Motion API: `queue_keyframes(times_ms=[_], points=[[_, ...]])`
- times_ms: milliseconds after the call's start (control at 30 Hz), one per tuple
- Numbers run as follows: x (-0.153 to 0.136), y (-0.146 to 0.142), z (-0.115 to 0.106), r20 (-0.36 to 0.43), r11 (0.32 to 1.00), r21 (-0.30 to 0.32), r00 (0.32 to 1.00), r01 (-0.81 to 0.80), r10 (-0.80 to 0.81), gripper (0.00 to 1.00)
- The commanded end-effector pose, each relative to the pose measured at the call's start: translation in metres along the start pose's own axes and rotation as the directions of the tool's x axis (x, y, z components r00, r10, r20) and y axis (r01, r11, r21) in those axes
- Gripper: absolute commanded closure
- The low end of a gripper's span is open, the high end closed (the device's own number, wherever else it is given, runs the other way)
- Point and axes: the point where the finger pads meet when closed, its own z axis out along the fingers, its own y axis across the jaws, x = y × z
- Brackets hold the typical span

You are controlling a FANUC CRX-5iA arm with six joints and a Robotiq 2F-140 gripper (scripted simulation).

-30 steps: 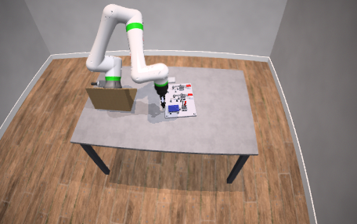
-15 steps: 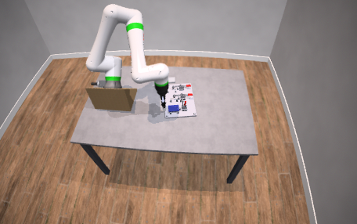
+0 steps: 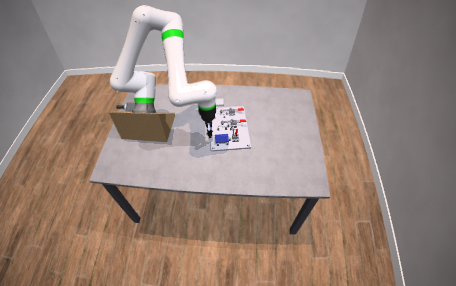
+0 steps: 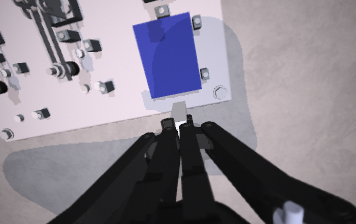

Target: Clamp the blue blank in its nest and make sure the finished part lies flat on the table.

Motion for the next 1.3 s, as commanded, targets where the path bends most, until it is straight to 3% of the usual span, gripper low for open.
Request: queue_keyframes(times_ms=[0, 1267], points=[[0.0001, 0.0002, -0.0002, 0.0, 1.0, 0.0, 1.0, 0.0, 0.0, 1.0], [0.0085, 0.0002, -0.0002, 0.0, 1.0, 0.0, 1.0, 0.0, 0.0, 1.0]])
